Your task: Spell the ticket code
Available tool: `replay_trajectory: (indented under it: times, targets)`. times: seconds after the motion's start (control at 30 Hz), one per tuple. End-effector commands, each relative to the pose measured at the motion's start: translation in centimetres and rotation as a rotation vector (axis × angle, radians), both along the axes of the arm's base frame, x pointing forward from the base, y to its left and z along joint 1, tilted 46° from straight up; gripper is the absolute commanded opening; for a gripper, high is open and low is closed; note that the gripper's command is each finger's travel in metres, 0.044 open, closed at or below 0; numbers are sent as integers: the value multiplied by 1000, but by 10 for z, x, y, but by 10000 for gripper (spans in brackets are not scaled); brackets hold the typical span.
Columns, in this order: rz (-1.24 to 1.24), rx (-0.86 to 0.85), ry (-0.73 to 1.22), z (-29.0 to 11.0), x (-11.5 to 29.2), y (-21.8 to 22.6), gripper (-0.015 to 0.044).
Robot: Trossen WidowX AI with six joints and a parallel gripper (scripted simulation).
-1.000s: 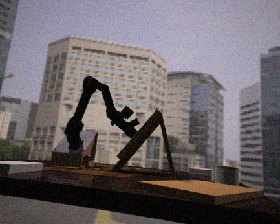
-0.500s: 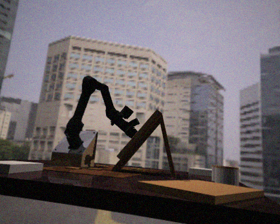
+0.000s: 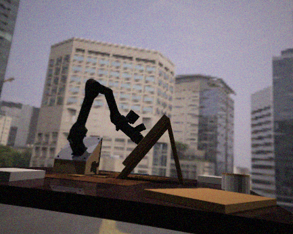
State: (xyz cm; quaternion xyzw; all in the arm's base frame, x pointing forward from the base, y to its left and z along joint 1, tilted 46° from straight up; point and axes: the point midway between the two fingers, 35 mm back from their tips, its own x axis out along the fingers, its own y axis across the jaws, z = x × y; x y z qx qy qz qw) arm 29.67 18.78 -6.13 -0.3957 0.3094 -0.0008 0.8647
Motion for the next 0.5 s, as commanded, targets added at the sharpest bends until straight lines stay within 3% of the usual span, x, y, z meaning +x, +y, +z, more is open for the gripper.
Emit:
replay_trajectory:
  times: [0.0,0.47]
  targets:
    - [3,-3,5,1,0,-3,0]
    - [3,-4,5,6,2,-7,0]
